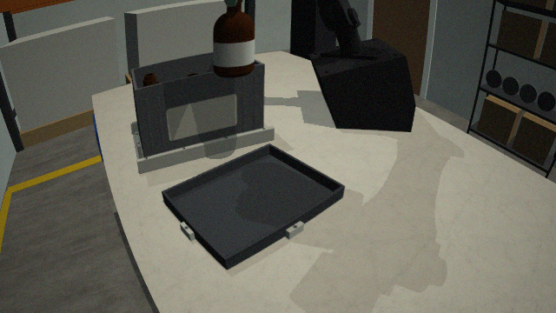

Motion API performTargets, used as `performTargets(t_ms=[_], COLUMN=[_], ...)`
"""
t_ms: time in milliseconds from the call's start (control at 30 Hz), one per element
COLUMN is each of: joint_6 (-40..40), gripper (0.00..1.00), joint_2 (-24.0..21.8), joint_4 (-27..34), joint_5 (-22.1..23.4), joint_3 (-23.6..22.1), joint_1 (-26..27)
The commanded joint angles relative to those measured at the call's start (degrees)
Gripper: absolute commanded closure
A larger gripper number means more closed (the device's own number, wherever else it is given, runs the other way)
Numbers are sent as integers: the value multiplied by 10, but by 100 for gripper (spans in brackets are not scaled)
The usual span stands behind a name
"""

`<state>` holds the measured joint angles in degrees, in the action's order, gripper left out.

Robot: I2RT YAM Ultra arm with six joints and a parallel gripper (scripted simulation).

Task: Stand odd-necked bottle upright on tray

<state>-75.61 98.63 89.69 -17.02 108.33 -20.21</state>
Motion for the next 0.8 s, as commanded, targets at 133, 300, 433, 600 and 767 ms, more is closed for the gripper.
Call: performTargets(t_ms=[133,300,433,600,767], joint_6=[-3,-4,-5,-6,-7], gripper=[100,100,100,100,100], joint_2=[-13,-7,-11,-6,-3], joint_4=[1,1,1,1,1], joint_5=[-9,-9,-9,-9,-10], joint_3=[32,33,34,36,37], joint_1=[-12,-12,-13,-14,-15])
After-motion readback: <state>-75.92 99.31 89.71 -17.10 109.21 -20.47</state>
